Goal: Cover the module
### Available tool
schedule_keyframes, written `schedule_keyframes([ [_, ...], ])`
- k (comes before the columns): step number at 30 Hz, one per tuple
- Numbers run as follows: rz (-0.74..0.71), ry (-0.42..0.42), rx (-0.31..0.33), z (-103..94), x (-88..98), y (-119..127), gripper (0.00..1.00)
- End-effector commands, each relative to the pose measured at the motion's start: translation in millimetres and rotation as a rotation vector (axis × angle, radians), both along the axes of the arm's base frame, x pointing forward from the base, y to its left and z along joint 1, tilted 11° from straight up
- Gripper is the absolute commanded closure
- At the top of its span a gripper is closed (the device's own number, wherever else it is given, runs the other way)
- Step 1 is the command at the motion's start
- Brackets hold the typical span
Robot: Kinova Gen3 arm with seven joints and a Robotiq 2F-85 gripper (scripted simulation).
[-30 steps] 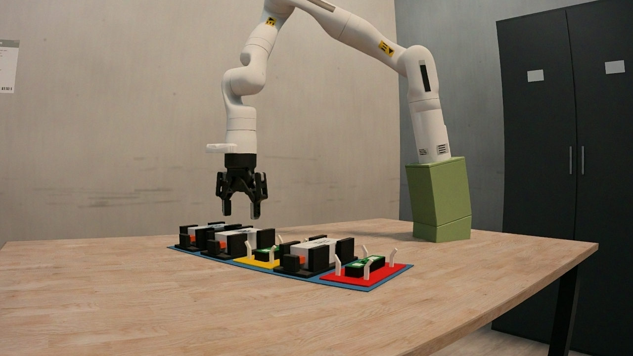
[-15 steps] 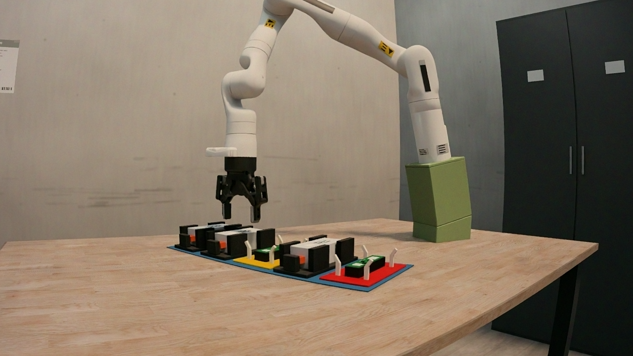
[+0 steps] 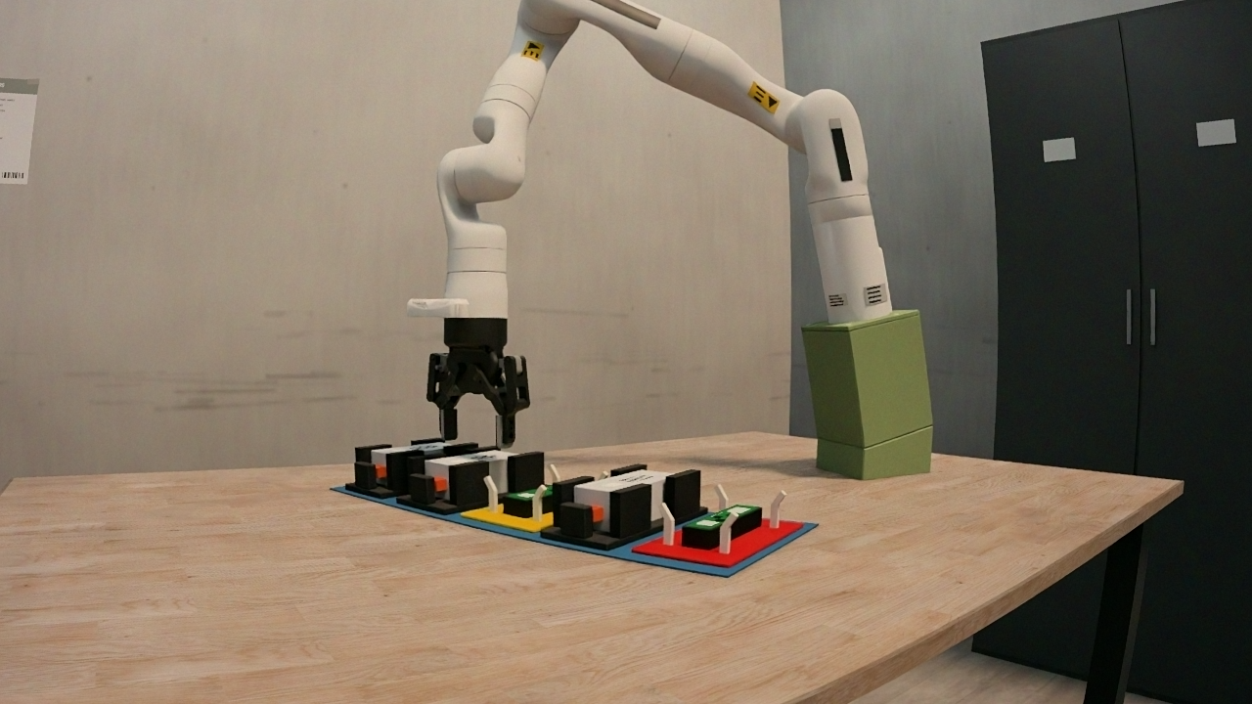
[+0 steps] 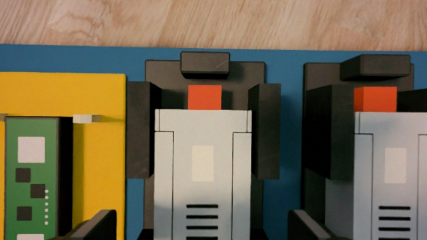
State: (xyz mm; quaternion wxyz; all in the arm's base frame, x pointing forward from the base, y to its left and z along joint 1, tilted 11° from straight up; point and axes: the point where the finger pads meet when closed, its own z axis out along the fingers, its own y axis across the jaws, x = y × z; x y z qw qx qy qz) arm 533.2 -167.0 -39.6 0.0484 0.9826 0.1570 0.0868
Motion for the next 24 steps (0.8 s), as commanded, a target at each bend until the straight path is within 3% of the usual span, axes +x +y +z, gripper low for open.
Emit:
schedule_keyframes([
  [1,0.0,-0.002,-0.001,-1.8,1.2,-0.4,0.0],
  [24,0.0,-0.002,-0.001,-17.5,4.2,-1.5,0.0],
])
